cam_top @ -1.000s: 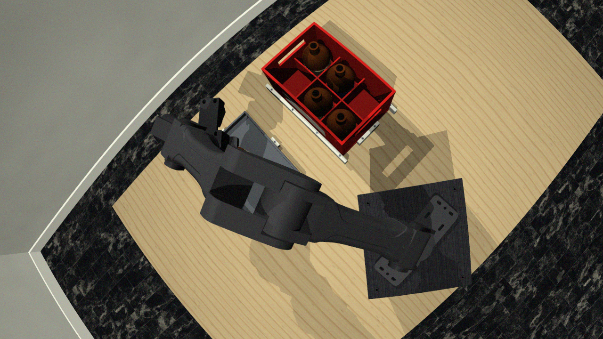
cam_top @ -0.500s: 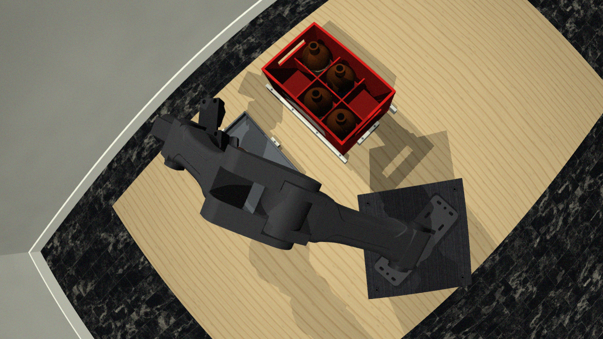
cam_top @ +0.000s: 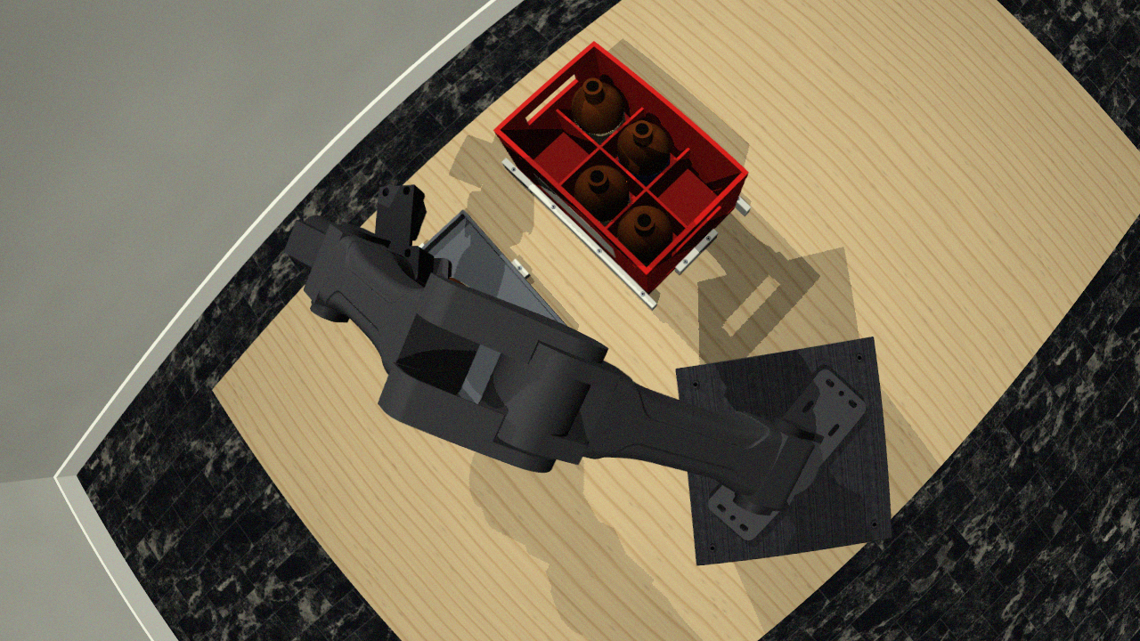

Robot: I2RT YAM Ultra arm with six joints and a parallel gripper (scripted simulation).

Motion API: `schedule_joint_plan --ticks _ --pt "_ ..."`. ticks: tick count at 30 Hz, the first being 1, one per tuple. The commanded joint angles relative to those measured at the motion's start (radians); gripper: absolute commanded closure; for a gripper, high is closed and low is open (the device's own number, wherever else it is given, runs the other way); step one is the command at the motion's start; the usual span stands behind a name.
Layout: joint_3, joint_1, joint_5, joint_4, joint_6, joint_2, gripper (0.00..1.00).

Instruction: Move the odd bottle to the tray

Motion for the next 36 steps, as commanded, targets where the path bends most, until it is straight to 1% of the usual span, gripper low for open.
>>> schedule_joint_plan --ticks 1,18,29,31,35,36 --pt "0.004 0.003 0.011 0.005 0.006 -0.031 1.0" --pt "0.002 0.003 0.011 0.007 0.006 -0.031 1.0" --pt "-0.017 0.003 0.011 0.015 0.006 -0.029 1.0" --pt "-0.005 0.004 0.011 0.01 0.006 -0.028 1.0" --pt "-0.022 0.004 0.011 0.016 0.006 -0.025 1.0" --pt "-0.014 0.004 0.011 0.009 0.006 -0.024 1.0"
